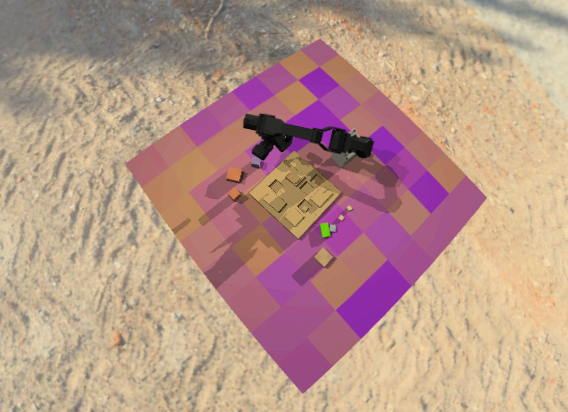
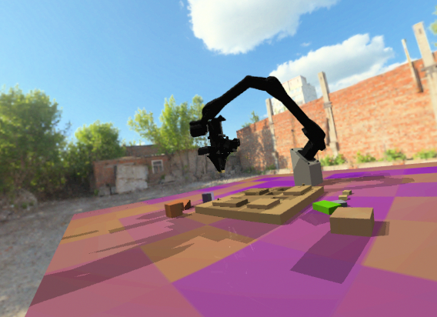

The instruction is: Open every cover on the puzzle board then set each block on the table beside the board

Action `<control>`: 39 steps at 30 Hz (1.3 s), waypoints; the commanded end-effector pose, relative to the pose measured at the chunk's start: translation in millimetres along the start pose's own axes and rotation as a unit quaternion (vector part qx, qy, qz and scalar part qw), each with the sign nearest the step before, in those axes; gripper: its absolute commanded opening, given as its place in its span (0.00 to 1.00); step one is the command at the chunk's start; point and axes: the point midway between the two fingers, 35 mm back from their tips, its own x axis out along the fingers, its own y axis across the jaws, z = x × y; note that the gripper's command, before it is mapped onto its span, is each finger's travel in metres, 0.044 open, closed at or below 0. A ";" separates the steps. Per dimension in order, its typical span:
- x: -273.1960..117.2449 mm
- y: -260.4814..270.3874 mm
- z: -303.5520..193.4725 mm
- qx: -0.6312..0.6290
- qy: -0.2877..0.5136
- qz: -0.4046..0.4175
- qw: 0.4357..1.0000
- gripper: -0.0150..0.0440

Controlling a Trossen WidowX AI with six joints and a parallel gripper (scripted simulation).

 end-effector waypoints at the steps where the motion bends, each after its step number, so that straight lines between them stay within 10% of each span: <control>1: -0.2 13.2 -10.9 -0.003 0.003 0.001 1.000 0.39; 39: 53.0 18.2 -19.1 -0.003 0.002 0.000 1.000 0.39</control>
